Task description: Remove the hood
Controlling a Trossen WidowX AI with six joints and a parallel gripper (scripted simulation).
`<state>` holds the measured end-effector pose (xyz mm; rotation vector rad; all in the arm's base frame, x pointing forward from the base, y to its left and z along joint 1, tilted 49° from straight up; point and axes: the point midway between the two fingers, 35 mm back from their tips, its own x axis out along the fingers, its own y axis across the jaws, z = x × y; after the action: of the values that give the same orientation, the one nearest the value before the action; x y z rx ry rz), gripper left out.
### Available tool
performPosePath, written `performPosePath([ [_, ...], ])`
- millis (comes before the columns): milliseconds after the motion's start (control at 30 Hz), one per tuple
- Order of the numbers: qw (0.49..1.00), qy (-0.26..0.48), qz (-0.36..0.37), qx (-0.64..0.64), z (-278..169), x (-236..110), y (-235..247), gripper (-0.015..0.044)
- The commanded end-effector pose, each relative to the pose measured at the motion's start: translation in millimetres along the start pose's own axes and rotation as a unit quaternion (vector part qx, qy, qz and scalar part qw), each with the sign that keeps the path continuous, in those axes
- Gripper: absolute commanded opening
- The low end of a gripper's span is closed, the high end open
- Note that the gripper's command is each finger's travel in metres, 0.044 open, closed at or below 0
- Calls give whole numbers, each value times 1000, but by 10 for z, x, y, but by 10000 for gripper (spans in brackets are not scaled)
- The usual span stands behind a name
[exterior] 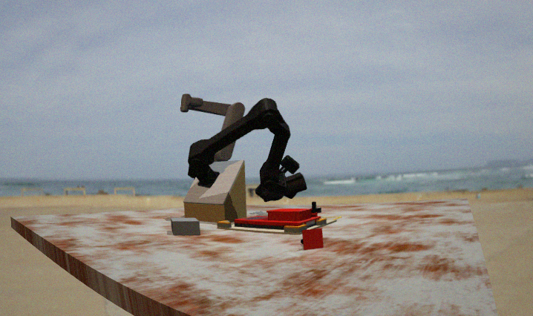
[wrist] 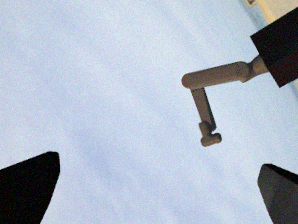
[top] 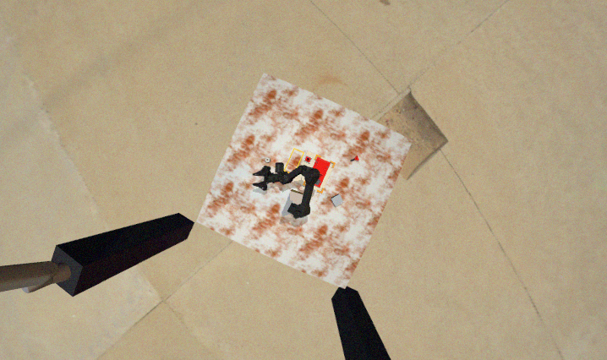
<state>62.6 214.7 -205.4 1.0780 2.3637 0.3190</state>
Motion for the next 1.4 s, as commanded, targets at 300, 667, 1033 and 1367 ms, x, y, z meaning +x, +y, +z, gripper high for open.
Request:
performPosePath([
  [300,983,-153,-85,-46,517,-289,319,440],
  [667,923,-313,-205,-91,834,-1043,780,440],
  [1033,811,-434,-379,-103,683,-2111,1103,440],
  [1367,676,-489,-544,-92,51,-3204,1346,440],
])
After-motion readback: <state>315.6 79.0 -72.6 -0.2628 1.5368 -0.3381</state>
